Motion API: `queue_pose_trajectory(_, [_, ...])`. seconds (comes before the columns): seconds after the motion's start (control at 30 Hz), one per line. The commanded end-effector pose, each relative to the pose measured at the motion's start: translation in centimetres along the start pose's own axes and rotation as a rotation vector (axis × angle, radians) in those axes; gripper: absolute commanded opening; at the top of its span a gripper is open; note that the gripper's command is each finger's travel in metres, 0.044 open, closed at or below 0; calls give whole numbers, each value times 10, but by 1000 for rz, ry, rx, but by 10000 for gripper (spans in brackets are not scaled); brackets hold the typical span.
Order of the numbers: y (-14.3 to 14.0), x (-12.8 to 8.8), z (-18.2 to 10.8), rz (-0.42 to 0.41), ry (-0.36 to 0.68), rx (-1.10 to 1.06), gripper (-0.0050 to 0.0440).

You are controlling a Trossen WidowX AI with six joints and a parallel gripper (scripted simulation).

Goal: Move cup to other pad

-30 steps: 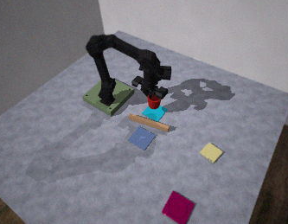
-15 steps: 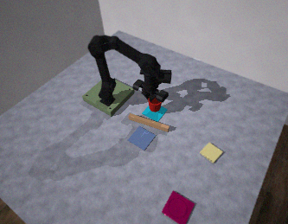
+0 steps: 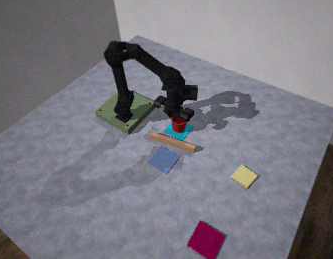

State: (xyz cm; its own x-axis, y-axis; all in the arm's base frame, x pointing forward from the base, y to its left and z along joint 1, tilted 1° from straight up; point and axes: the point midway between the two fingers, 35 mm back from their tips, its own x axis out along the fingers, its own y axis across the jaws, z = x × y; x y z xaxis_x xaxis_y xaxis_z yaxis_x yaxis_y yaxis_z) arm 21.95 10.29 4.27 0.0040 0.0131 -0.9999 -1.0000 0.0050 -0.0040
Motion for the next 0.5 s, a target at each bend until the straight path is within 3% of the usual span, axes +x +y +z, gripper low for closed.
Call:
queue_pose_trajectory(0.0, [-1,-1,1,-9,-5,2,0])
queue_pose_trajectory(0.4, [-2,-3,1,-14,-7,0,0])
queue_pose_trajectory(0.47, [-2,-3,1,-14,-7,0,48])
